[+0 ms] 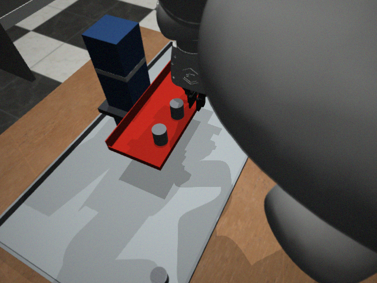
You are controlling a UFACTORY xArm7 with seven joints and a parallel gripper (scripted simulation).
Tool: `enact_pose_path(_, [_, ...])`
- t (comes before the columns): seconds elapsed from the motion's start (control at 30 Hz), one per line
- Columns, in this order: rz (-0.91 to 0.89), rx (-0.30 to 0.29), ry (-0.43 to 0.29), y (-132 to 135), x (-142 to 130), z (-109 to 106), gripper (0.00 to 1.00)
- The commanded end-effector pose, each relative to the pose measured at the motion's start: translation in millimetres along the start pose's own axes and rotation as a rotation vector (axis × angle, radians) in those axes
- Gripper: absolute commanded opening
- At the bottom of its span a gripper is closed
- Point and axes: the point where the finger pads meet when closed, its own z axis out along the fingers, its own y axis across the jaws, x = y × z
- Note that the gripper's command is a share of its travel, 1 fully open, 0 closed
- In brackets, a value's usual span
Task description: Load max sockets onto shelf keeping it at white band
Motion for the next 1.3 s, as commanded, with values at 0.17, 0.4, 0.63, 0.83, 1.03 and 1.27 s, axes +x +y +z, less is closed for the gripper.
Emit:
enact_pose_path(0.17, [-0.001,0.004,0.003,-1.8,0.7,-1.5,0.00])
enact_pose_path(0.4, [-0.001,0.004,0.003,-1.8,0.7,-1.7,0.00])
enact_pose_path(0.63, [-0.001,0.004,0.003,-1.8,0.7,-2.5,0.00])
enact_pose_path(0.83, [-0.001,0.004,0.003,-1.8,0.7,-4.2,0.00])
enact_pose_path(1.03, [-0.001,0.004,0.003,-1.8,0.7,-7.5,0.00])
enact_pose_path(1.27, [-0.001,0.004,0.003,-1.7,0.7,-11.3,0.00])
